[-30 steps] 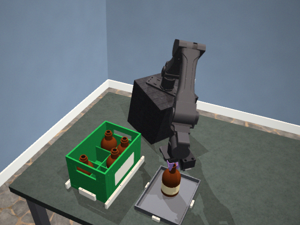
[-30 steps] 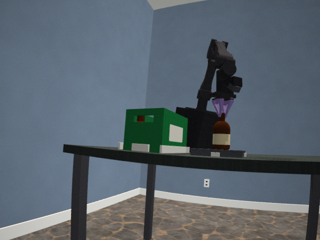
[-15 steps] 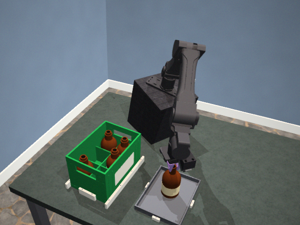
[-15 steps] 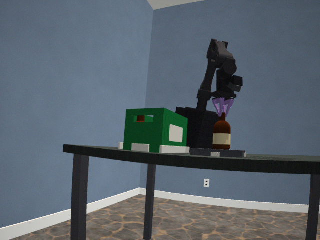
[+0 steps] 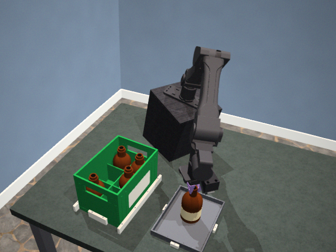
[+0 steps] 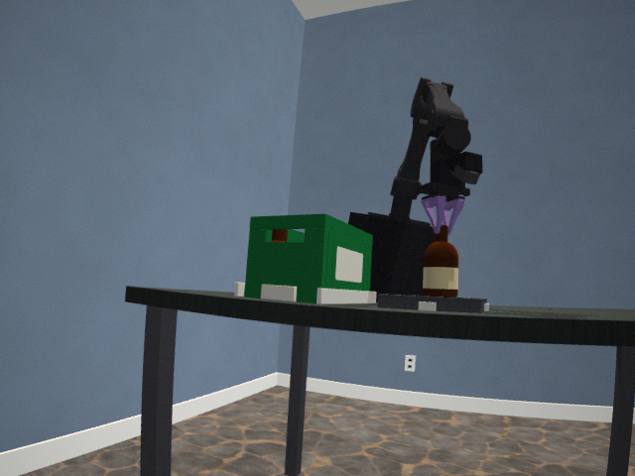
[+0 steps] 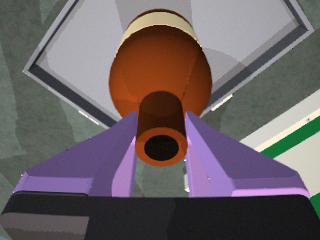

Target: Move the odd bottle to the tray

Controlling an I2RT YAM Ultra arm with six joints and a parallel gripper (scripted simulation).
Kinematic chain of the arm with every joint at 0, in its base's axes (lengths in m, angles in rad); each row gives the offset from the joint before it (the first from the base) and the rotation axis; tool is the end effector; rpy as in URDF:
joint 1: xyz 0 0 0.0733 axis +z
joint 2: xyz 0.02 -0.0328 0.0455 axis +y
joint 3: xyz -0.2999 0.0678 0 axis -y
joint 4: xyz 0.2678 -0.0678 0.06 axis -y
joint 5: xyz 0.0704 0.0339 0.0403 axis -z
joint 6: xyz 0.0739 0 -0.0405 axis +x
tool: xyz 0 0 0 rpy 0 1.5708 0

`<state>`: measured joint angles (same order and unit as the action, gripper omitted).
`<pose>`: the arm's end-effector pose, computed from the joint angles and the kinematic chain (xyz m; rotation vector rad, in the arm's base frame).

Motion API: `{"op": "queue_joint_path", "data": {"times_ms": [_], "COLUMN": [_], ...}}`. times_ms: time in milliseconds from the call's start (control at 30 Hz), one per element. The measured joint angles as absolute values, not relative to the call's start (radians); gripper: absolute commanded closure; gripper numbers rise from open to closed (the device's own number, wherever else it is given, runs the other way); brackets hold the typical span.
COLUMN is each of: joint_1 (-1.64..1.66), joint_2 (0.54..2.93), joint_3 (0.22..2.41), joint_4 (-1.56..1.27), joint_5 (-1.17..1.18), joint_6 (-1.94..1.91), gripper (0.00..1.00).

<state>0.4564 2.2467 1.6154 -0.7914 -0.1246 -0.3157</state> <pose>0.4265 0.2209 0.1010 -1.1410 2.7703 0.2021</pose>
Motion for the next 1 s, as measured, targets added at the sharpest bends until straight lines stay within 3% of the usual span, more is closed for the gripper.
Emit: {"op": "queue_joint_path", "data": {"times_ms": [1000], "joint_1": [0.458], "joint_2": [2.263], "joint_3": [1.624], "joint_4": [-0.791], "joint_5": [-0.125], "joint_6": [-0.314], "gripper": [1.00]}}
